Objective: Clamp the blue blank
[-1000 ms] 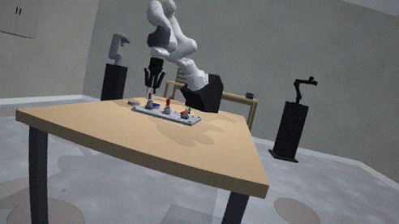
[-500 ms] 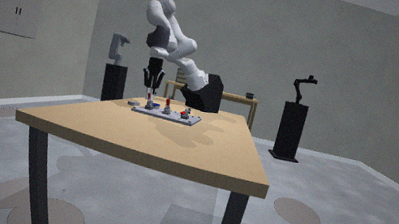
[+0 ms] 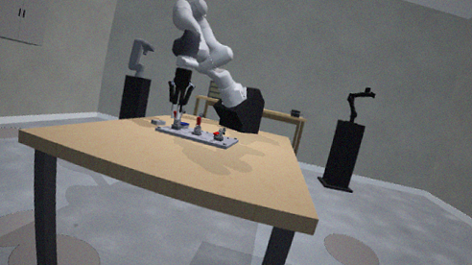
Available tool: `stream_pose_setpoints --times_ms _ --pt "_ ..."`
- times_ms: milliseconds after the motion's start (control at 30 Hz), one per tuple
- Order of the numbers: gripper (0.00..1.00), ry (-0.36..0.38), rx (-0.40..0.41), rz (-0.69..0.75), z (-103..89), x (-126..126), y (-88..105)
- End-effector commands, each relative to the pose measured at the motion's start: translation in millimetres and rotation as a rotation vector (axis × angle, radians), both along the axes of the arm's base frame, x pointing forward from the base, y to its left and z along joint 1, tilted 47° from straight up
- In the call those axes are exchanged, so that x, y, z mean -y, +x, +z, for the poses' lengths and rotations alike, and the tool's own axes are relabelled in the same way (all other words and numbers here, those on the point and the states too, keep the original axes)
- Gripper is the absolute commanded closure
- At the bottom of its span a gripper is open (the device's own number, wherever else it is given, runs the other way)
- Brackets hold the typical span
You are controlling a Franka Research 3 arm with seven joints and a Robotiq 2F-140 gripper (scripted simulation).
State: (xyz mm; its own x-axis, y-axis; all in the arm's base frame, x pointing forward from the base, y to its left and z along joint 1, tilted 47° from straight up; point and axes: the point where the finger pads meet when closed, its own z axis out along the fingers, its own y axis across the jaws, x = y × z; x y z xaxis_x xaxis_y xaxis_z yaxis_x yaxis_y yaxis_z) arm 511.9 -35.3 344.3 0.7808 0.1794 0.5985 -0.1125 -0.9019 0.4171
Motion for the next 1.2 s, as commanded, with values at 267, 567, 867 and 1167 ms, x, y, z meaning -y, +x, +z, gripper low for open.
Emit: stream_pose_setpoints --times_ms 267,567,867,1167 --pt "1.0 0.001 0.003 0.006 3.5 0 11.3" --pt "1.0 0.001 0.003 0.006 3.7 0 17.3" --pt "1.0 0.001 0.003 0.006 2.9 1 24.3" --pt "1.0 0.001 0.003 0.006 1.8 3 28.9"
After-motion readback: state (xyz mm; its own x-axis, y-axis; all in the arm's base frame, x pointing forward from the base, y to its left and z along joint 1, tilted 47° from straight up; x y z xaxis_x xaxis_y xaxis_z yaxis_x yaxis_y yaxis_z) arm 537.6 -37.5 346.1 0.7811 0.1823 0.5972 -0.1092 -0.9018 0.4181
